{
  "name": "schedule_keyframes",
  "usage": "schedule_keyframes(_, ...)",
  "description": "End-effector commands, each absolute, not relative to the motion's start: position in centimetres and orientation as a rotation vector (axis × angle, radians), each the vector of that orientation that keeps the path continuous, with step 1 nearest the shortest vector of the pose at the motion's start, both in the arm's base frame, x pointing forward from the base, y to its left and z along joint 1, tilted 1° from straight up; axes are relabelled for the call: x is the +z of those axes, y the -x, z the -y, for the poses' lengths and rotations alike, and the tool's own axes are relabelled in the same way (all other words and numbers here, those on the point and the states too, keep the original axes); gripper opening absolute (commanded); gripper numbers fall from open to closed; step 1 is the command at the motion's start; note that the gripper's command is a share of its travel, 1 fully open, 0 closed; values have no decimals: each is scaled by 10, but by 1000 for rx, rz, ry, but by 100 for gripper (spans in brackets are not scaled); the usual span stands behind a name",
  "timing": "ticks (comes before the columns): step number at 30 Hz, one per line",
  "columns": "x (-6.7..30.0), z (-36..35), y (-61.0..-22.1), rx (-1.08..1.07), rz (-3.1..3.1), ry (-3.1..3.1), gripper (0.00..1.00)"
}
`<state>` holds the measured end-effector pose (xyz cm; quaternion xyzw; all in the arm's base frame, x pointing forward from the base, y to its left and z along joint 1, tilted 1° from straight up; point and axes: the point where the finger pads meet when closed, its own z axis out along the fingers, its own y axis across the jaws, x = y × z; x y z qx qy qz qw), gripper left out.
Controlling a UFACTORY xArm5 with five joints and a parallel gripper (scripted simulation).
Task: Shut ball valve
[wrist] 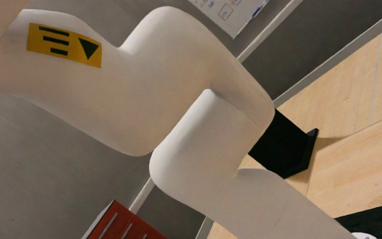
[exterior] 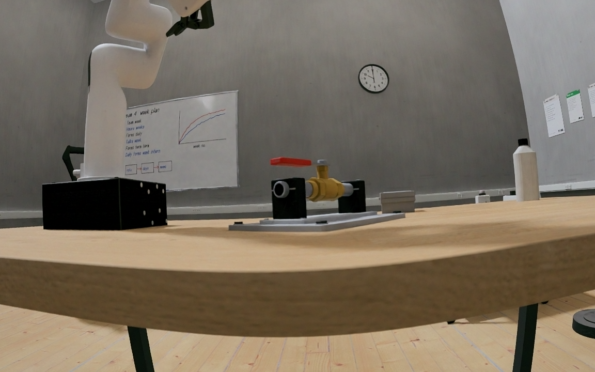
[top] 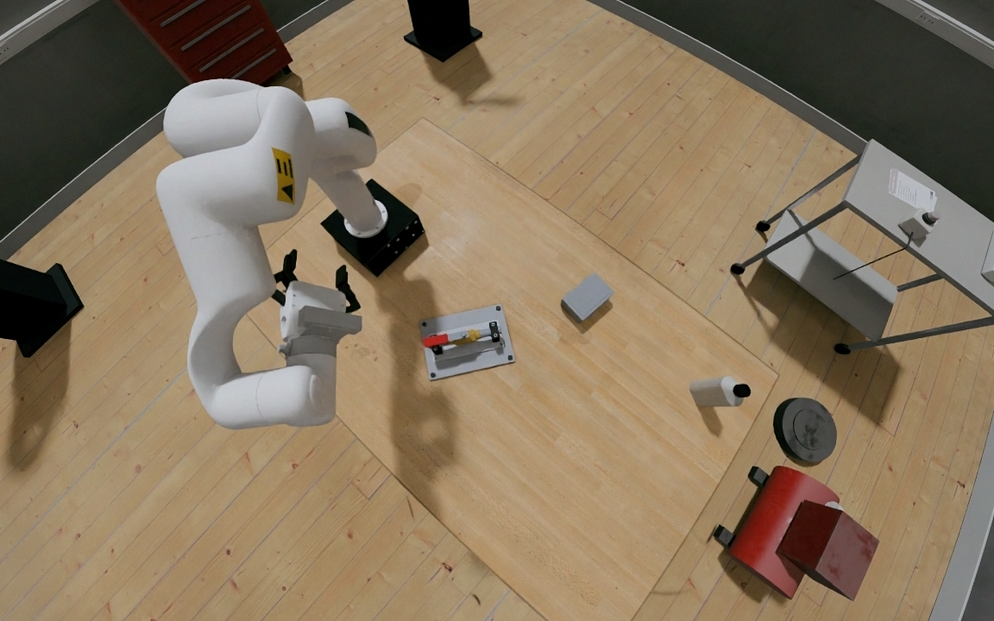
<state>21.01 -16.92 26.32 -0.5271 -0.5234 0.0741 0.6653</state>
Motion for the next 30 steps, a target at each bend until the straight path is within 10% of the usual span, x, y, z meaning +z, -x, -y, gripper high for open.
schedule_keyframes(1, 264, 169, -210, 167, 1184, 1193, 100)
schedule_keyframes(21, 261, 169, -211, 175, 1191, 1206, 100)
schedule_keyframes(30, 205, 160, -227, 303, 1295, 1451, 100)
